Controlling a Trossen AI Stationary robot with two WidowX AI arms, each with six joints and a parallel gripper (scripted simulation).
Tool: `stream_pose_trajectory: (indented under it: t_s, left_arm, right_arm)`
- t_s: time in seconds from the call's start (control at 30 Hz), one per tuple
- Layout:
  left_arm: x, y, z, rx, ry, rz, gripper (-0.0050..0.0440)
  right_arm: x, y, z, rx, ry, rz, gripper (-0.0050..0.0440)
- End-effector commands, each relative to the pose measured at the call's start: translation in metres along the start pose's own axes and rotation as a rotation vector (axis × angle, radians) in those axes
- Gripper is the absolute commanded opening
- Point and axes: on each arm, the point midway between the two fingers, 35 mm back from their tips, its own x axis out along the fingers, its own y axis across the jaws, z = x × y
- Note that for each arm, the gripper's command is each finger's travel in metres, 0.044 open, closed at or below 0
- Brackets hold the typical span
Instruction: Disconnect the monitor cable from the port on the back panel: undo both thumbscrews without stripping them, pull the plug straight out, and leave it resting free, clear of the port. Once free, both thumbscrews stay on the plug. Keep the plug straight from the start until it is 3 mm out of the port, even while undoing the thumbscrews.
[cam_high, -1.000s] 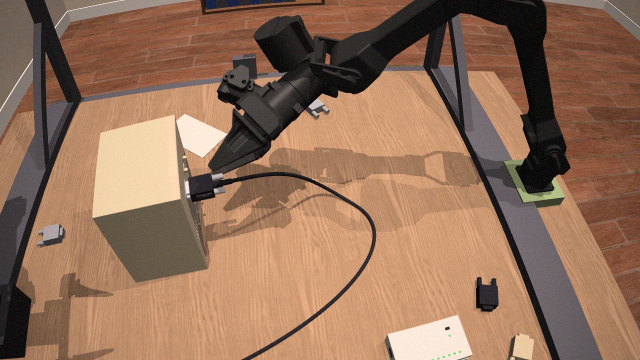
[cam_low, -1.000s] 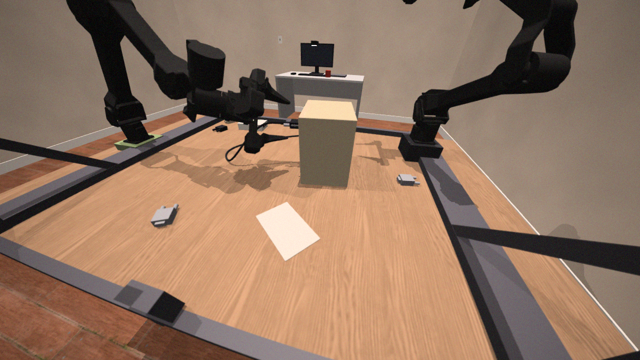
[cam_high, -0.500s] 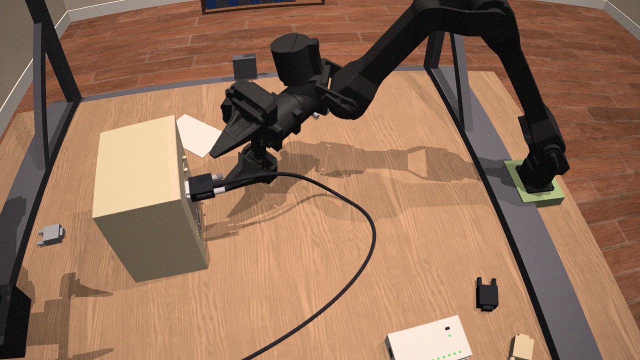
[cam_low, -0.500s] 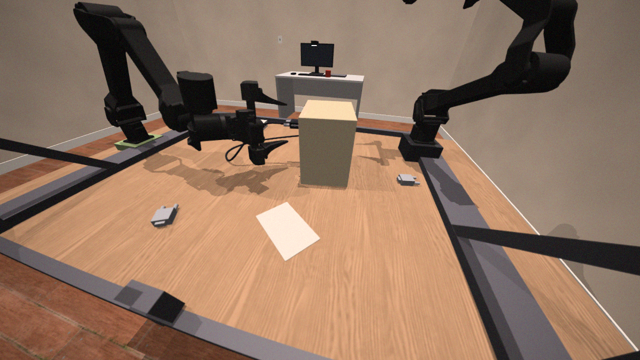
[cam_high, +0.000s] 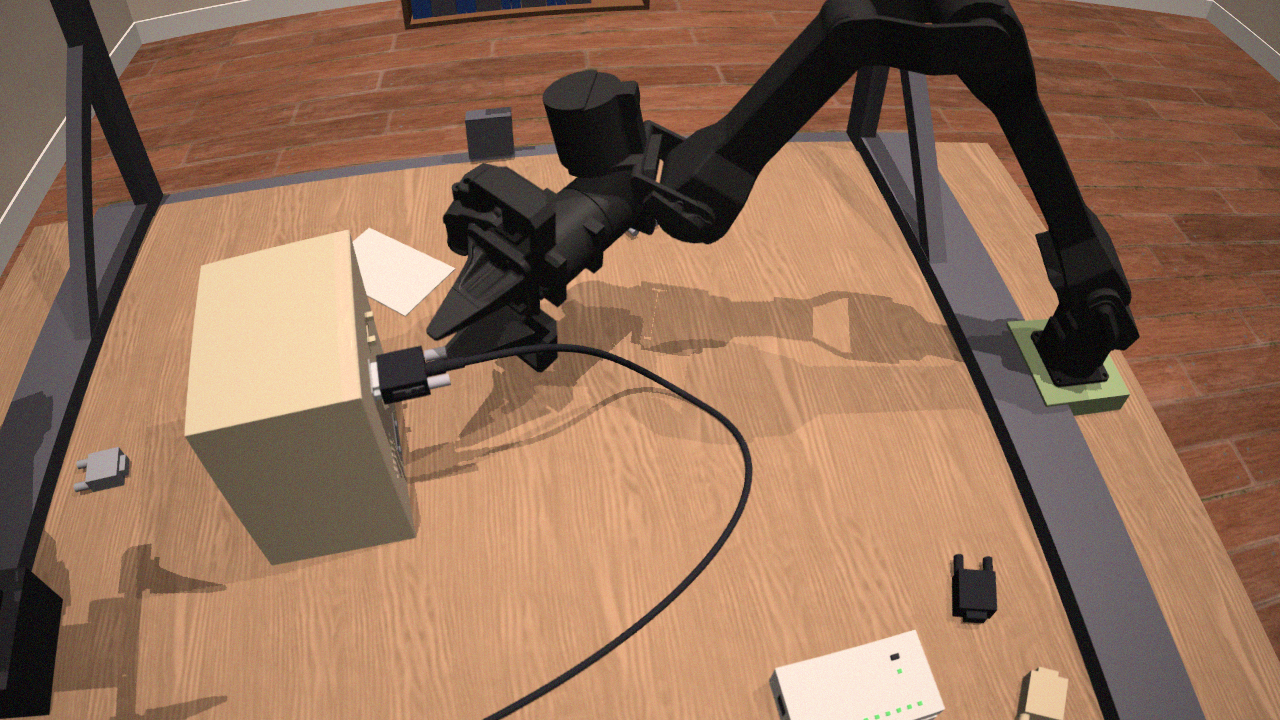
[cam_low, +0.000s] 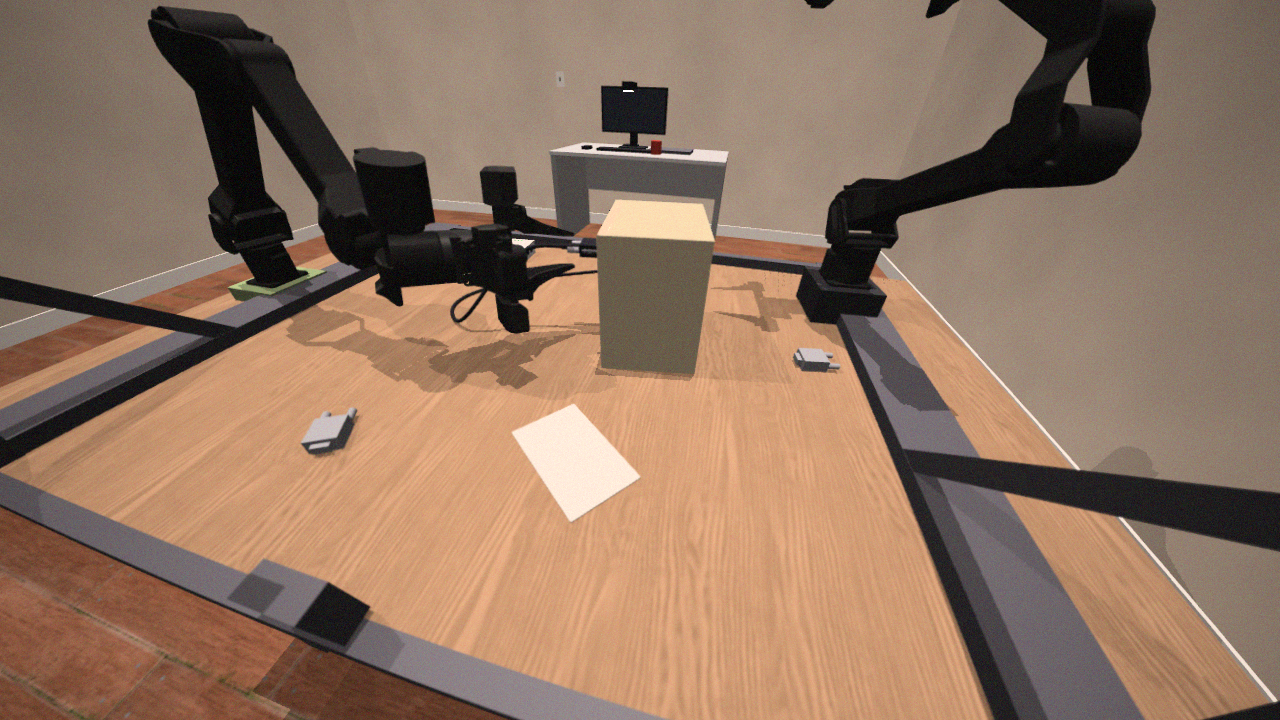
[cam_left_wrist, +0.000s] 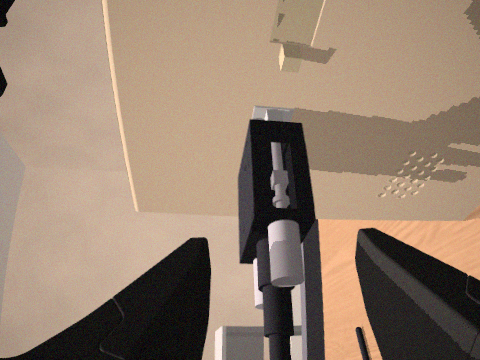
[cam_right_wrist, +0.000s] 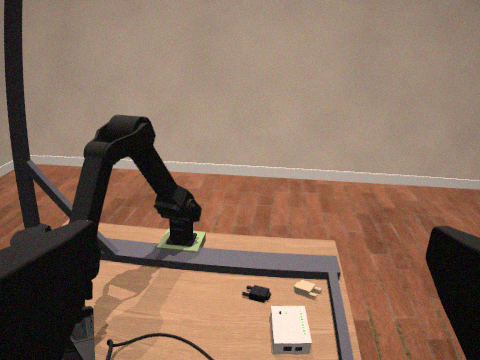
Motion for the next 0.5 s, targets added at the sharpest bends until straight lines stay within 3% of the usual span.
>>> stream_pose_trajectory:
  t_s: [0.0,0.17,0.47]
  left_arm:
    - [-0.0006,0.0111,0.0026,-0.02,-0.002,0.015,0.0104]
    - [-0.0006,0.0111,0.0026,-0.02,-0.002,0.015,0.0]
    - [-0.0006,0.0112,0.0026,-0.023,-0.002,0.013,0.0]
  right_arm:
    - [-0.0003,0.0012,0.0027,-0.005,-0.001,0.002,0.044]
    - [-0.0003,0.0012,0.0027,-0.005,-0.001,0.002,0.044]
    - [-0.0003,0.0012,0.0027,-0.005,-0.001,0.002,0.044]
